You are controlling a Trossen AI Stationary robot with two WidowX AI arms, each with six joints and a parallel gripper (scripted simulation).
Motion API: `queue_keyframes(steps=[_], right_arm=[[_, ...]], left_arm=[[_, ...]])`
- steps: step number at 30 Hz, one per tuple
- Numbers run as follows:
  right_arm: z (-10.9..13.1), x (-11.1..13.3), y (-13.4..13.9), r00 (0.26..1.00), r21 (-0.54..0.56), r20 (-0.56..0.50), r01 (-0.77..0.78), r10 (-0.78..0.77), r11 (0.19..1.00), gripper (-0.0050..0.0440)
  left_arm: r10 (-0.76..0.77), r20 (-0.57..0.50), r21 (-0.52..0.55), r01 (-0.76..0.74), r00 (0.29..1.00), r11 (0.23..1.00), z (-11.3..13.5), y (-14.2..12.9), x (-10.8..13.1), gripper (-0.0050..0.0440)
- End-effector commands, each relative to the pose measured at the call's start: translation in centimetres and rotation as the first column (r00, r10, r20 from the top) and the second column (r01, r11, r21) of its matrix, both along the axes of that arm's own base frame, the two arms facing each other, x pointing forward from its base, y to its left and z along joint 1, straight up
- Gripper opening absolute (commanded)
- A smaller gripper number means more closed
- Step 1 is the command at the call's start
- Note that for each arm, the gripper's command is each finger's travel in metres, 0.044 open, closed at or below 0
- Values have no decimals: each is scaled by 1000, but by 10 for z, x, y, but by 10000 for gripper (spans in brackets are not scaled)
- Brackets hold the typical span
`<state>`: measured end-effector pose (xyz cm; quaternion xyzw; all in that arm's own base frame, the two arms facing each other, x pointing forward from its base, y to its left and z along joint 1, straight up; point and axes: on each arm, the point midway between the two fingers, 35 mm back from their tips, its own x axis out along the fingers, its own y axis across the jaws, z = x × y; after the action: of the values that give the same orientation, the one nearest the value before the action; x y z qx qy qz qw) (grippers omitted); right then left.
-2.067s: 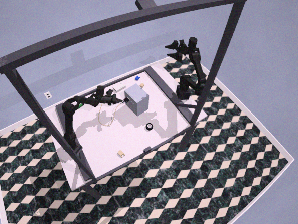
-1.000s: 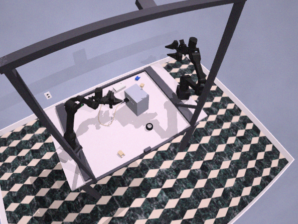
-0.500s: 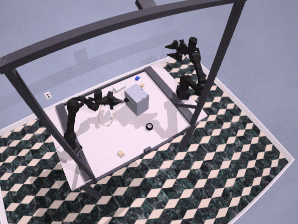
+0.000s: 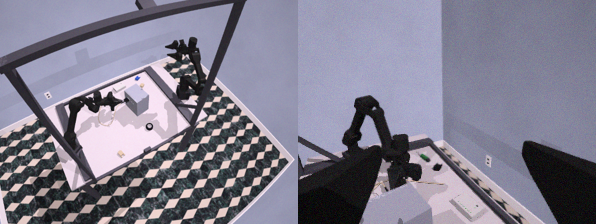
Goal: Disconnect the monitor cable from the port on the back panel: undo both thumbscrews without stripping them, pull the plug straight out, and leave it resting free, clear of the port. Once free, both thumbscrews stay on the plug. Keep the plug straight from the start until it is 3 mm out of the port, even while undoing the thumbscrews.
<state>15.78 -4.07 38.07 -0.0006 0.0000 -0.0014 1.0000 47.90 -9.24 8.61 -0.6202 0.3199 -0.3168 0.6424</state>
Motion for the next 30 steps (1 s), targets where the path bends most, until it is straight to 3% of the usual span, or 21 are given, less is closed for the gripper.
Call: queue_keyframes(steps=[1,28,30], right_arm=[[3,0,1,1000,-4,1,-3,3,1000,440],[3,0,1,1000,-4,1,-3,3,1000,440],[3,0,1,1000,-4,1,-3,3,1000,440]], left_arm=[[6,21,-12,-6,1000,1000,10,0,3,0],[6,21,-12,-6,1000,1000,10,1,0,0],[6,21,-12,-6,1000,1000,10,1,0,48]])
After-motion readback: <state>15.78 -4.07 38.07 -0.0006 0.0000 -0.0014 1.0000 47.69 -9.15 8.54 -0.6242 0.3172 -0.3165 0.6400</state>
